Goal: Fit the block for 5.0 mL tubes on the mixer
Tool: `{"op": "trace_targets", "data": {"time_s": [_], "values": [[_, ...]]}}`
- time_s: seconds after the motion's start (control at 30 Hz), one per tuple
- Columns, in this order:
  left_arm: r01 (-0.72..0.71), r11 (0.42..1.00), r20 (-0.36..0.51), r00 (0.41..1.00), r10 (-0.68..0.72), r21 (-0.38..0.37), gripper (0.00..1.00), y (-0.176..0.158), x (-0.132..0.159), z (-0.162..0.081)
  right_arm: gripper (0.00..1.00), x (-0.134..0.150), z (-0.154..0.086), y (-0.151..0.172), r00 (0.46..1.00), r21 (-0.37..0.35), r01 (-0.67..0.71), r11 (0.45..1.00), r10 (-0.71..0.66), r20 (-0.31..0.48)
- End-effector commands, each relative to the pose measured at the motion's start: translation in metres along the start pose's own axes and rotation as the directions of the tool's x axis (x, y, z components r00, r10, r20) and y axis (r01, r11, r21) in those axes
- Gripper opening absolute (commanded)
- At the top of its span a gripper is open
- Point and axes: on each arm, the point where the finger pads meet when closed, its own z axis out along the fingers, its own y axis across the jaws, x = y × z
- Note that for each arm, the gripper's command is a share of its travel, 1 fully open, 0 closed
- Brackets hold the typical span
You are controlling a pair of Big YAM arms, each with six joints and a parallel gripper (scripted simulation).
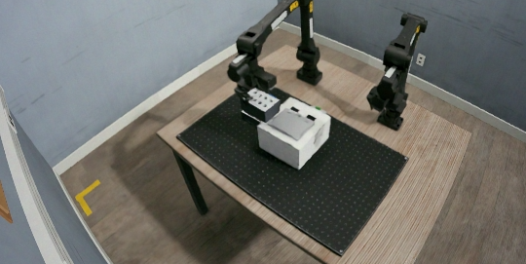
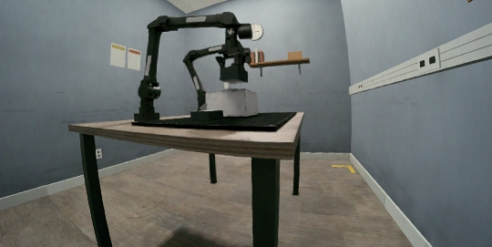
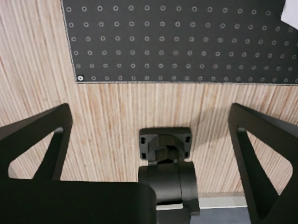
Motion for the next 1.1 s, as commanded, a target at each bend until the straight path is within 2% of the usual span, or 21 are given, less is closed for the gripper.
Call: {"op": "trace_targets", "data": {"time_s": [0.0, 0.3, 0.53, 0.73, 0.93, 1.07], "values": [[0.024, 1.000, 0.034, 0.999, -0.024, -0.003, 1.00, 0.005, -0.004, -0.012, 0.00, -0.025, -0.034, 0.003, 1.000, 0.076, 0.003, 0.997, -0.005, 0.021], [0.024, 1.000, 0.008, 1.000, -0.024, 0.000, 1.00, 0.004, 0.002, -0.002, 0.00, -0.028, -0.044, -0.001, 1.000, 0.102, -0.019, 0.995, 0.017, 0.023], [0.024, 1.000, -0.004, 1.000, -0.024, 0.001, 1.00, 0.004, 0.004, 0.003, 0.00, -0.058, -0.039, 0.015, 1.000, 0.091, 0.002, 0.996, -0.004, 0.026], [0.024, 1.000, 0.015, 1.000, -0.024, -0.001, 1.00, 0.004, 0.001, -0.004, 0.00, -0.074, -0.050, 0.021, 1.000, 0.098, -0.003, 0.995, 0.000, 0.030], [0.024, 1.000, 0.032, 0.999, -0.024, -0.003, 1.00, 0.004, -0.003, -0.010, 0.00, -0.074, -0.051, 0.016, 0.999, 0.102, -0.019, 0.995, 0.016, 0.030], [0.024, 1.000, 0.048, 0.999, -0.023, -0.005, 1.00, 0.005, -0.006, -0.016, 0.00, -0.091, -0.050, 0.017, 0.999, 0.097, -0.017, 0.995, 0.012, 0.048]]}}
